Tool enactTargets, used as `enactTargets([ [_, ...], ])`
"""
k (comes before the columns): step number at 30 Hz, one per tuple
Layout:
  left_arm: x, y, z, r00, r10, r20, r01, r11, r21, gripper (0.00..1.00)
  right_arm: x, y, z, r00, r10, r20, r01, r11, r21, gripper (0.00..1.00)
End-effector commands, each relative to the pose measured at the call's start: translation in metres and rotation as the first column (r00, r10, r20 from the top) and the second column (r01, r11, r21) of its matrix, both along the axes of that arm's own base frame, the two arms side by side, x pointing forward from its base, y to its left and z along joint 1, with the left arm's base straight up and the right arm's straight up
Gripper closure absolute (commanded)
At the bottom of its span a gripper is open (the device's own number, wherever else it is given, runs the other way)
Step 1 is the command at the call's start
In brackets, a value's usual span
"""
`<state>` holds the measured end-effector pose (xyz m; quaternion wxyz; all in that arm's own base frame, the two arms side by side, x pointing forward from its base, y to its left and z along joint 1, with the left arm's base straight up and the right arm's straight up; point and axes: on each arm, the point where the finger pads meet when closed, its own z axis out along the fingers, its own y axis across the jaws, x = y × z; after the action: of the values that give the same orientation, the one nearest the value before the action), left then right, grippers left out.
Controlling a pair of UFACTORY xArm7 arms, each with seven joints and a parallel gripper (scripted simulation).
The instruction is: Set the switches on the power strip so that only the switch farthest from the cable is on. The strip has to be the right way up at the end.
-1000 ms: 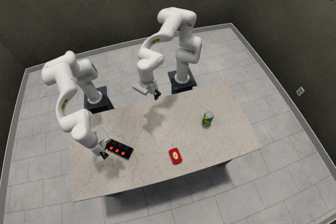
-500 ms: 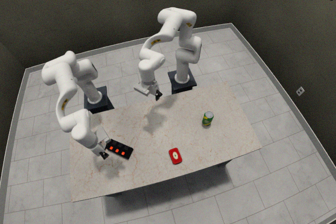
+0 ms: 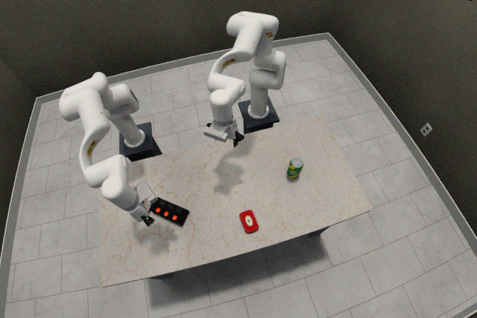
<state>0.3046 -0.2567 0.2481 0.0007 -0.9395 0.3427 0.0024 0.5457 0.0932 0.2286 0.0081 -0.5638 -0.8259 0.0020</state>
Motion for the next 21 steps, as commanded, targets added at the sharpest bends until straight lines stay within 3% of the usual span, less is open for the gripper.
enactTargets([
  [1,0.014,0.014,0.002,0.999,0.049,0.004,-0.049,0.999,-0.003,0.0,0.001,0.0,0.002,1.0,0.0,0.004,0.0,1.0,0.001,0.0],
  [6,0.025,0.031,0.002,0.995,0.099,0.004,-0.099,0.995,-0.003,0.0,0.001,0.0,0.002,1.0,0.0,0.004,0.0,1.0,0.001,0.0],
  [10,0.051,0.074,0.002,0.975,0.223,0.004,-0.223,0.975,-0.003,0.0,0.001,0.0,0.002,1.0,0.0,0.004,0.0,1.0,0.001,0.0],
  [17,0.086,0.17,0.002,0.887,0.462,0.004,-0.462,0.887,-0.003,0.0,0.001,0.0,0.002,1.0,0.0,0.004,0.0,1.0,0.001,0.0],
  [21,0.091,0.196,0.002,0.854,0.52,0.004,-0.52,0.854,-0.003,0.0,0.001,0.0,0.002,1.0,0.0,0.004,0.0,1.0,0.001,0.0],
])
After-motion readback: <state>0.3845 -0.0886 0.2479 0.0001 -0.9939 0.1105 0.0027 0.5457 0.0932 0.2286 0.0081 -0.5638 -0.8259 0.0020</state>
